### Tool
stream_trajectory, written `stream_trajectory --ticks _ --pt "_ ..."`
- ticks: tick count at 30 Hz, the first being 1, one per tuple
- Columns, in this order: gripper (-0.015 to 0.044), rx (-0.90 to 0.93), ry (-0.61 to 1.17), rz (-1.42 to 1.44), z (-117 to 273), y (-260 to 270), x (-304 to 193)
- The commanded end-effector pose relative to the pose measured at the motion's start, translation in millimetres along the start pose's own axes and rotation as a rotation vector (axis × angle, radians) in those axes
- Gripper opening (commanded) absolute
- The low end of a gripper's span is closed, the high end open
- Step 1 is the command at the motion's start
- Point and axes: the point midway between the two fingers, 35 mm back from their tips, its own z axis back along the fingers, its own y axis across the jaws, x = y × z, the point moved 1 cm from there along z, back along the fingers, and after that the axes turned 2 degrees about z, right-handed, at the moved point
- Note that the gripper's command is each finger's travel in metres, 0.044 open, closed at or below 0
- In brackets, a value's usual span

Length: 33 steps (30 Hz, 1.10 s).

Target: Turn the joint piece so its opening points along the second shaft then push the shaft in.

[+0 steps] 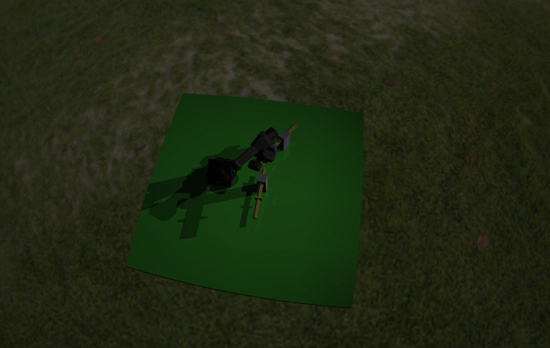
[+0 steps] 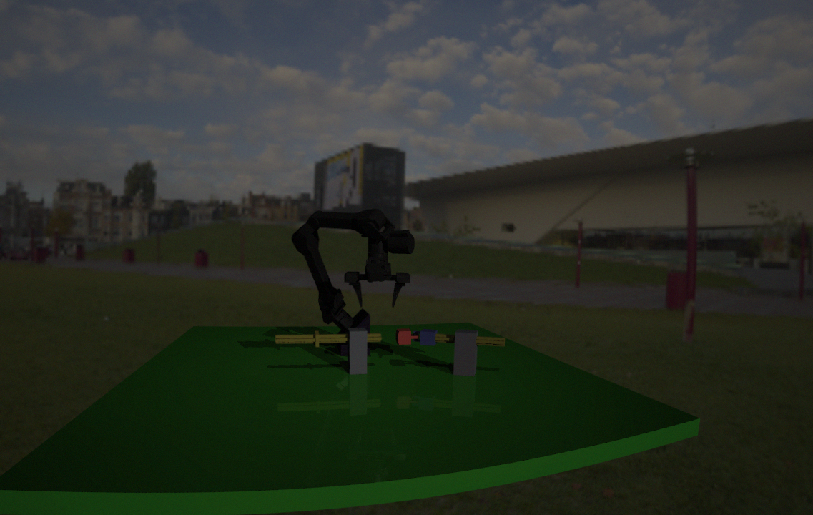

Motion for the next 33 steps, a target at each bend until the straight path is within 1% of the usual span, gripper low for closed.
stream_trajectory --ticks 1,33 --pt "0.044 0.0 -0.005 -0.138 -2 -1 0" --pt "0.044 0.008 0.001 -1.117 -14 -3 0"
